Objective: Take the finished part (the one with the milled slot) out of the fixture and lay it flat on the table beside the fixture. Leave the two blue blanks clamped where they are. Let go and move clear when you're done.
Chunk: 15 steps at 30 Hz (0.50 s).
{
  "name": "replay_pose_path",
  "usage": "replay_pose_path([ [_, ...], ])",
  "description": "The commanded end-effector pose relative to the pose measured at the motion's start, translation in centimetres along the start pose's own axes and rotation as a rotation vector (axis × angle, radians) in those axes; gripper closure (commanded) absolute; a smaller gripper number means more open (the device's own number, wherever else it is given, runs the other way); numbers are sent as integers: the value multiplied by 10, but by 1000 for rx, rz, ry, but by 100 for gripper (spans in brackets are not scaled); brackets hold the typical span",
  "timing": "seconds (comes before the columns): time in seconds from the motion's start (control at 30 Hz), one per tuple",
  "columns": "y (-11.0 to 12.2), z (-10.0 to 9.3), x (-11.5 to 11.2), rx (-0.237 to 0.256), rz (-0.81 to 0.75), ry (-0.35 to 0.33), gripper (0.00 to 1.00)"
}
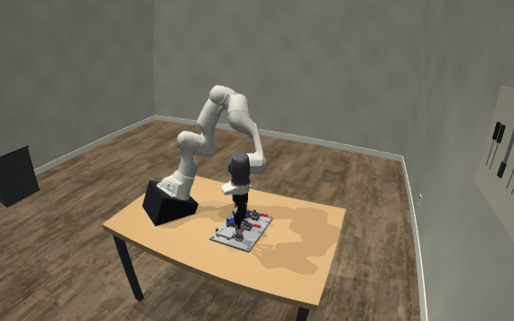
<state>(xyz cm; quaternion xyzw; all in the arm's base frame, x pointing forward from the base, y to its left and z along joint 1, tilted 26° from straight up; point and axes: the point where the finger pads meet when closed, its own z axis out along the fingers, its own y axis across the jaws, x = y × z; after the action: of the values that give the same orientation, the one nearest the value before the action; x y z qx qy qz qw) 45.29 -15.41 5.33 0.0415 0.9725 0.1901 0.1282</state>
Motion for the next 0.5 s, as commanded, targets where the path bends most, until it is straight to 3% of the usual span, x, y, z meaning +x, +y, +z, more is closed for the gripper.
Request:
replay_pose_path([
  [0.0,0,4,11,-8,-2,16,100],
  [0.47,0,4,13,-8,-2,16,100],
])
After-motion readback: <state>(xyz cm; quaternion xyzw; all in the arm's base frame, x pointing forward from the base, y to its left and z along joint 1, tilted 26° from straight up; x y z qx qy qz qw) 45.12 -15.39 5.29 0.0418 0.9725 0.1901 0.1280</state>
